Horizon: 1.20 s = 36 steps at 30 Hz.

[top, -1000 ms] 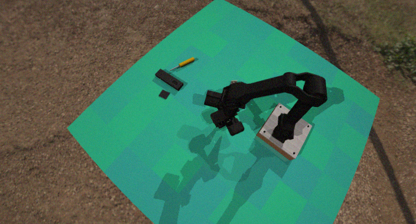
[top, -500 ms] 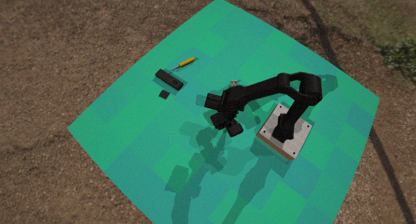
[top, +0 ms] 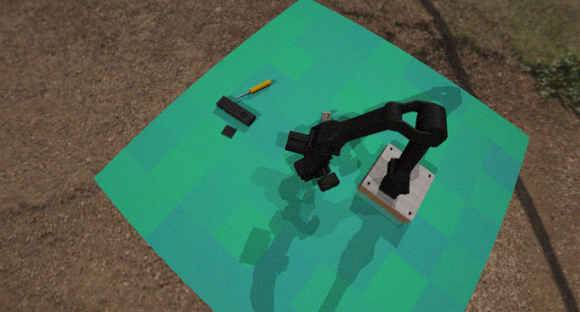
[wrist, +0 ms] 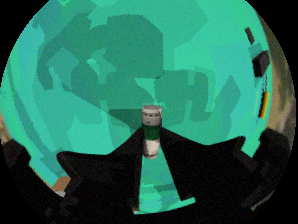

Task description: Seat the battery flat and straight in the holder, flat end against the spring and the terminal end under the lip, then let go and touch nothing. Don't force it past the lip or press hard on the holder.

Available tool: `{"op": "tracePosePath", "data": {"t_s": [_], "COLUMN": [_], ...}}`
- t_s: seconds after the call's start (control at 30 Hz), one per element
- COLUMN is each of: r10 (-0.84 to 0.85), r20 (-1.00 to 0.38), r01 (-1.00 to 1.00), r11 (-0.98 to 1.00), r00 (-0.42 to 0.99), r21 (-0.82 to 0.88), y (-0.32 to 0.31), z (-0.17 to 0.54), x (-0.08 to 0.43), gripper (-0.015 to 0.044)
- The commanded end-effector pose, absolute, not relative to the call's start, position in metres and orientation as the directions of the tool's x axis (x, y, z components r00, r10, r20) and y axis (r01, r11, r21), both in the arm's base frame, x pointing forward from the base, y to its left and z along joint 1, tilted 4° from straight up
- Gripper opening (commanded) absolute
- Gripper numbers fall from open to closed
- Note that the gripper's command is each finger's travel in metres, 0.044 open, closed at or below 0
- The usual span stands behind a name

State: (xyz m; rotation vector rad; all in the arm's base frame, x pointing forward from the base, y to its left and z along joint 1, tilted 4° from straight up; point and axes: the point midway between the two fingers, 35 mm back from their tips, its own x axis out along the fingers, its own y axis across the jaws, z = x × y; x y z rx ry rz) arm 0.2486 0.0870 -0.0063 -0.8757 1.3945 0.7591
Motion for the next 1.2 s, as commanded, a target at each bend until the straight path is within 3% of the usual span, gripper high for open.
{"op": "tracePosePath", "data": {"t_s": [0.0,0.43,0.53,0.87,1.17], "r10": [-0.057,-0.059,-0.059,-0.059,-0.066], "r20": [-0.997,-0.997,-0.997,-0.997,-0.996], "r01": [-0.867,-0.869,-0.818,-0.256,0.377], "r11": [0.494,0.489,0.571,0.964,0.926], "r00": [0.053,0.049,0.047,0.051,0.055], "r21": [-0.075,-0.071,-0.072,-0.07,-0.04], "y": [0.086,0.089,0.081,0.027,-0.029], "z": [-0.006,0.043,0.045,0.059,0.073], "x": [0.249,0.246,0.251,0.28,0.297], "gripper": [0.0065,0.0065,0.0065,0.0065,0.0065]}}
